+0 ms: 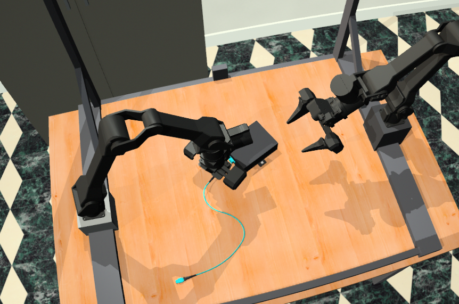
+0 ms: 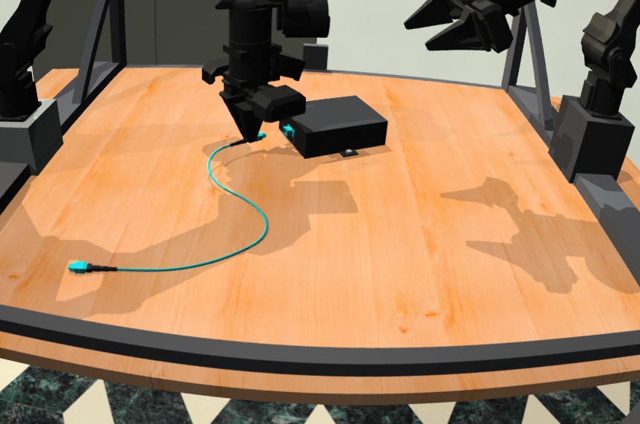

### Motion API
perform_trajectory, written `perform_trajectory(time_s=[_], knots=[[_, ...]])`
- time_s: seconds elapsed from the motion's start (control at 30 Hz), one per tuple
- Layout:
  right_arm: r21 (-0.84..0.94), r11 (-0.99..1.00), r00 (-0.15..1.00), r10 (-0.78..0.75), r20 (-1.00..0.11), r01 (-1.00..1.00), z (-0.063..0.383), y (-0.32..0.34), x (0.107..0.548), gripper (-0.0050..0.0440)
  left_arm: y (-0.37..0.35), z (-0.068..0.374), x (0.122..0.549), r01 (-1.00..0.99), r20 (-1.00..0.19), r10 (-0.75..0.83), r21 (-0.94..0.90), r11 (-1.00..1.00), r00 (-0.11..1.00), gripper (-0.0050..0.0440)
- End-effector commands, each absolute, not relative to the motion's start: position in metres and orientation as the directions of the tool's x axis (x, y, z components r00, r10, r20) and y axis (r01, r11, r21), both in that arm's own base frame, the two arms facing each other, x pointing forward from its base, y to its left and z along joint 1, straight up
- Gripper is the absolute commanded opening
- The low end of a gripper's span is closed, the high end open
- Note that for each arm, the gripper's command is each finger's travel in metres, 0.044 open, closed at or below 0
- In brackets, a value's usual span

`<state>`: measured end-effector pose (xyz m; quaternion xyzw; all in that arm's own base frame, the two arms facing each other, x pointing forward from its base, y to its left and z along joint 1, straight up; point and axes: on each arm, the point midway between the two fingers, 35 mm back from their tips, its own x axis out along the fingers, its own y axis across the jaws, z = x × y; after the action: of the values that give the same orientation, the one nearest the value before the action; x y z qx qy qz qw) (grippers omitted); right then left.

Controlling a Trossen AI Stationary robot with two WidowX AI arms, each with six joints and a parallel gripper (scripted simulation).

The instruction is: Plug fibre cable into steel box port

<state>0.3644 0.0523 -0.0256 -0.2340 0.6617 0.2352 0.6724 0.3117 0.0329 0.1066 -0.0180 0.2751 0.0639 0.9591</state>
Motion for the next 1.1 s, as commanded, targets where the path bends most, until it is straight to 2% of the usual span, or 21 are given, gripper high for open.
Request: perform_trajectory(time_s=[0.0,0.4,0.73,1.07], knots=[[-0.011,0.880,0.023,0.001,-1.000,-0.475,-0.021,0.059,0.369,0.0003,0.033,0.113,0.314,-0.132,-0.514,0.113,-0.001,0.991,0.850,0.0440],[-0.007,0.906,0.015,-0.001,-1.000,-0.423,-0.024,0.058,0.366,0.0003,0.033,0.113,0.314,-0.132,-0.514,0.113,-0.001,0.991,0.850,0.0440],[-0.008,0.906,0.022,0.001,-1.000,-0.424,-0.022,0.070,0.389,0.0003,0.033,0.113,0.314,-0.132,-0.514,0.113,-0.001,0.991,0.850,0.0440],[-0.010,0.907,0.028,0.002,-1.000,-0.422,-0.019,0.069,0.390,0.0003,0.033,0.113,0.314,-0.132,-0.514,0.113,-0.001,0.991,0.850,0.0440]])
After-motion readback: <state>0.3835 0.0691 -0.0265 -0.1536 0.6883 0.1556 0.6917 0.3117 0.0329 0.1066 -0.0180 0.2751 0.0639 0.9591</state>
